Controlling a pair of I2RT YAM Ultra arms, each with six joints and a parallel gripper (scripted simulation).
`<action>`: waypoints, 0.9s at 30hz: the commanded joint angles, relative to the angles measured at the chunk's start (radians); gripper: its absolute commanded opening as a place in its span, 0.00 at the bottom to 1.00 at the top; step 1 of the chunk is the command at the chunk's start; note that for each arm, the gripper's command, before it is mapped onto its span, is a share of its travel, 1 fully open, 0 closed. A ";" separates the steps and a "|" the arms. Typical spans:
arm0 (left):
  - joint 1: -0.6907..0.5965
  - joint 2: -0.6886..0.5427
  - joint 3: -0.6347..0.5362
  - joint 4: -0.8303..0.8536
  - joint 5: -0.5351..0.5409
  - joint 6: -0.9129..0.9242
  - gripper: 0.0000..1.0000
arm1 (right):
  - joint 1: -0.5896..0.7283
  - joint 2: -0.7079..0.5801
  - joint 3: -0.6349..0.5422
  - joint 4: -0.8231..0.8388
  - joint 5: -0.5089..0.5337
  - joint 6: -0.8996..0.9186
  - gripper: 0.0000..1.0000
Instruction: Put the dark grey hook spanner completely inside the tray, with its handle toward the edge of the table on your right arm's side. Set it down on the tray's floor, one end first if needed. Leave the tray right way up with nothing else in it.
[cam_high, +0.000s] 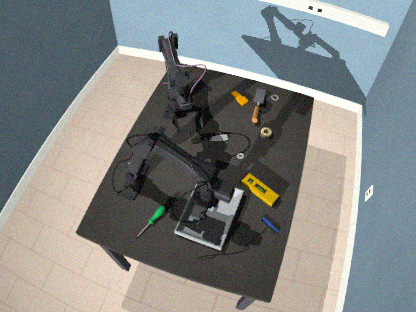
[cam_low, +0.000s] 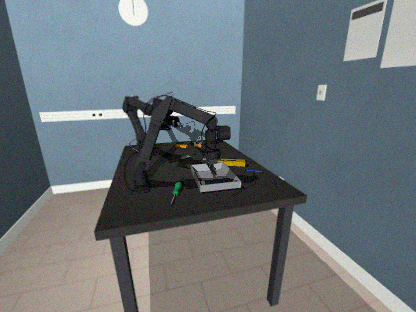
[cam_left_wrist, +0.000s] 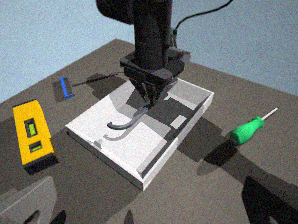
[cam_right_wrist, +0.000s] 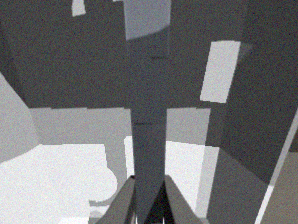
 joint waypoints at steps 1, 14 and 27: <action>-0.010 -0.044 -0.005 -0.050 -0.011 -0.016 1.00 | 0.004 0.010 -0.052 0.078 0.001 0.014 0.08; -0.004 -0.036 0.006 -0.039 -0.004 -0.009 1.00 | 0.008 0.057 -0.130 0.216 0.001 0.014 0.08; -0.004 -0.036 0.006 -0.039 -0.004 -0.009 1.00 | 0.008 0.062 -0.128 0.229 0.001 0.013 0.08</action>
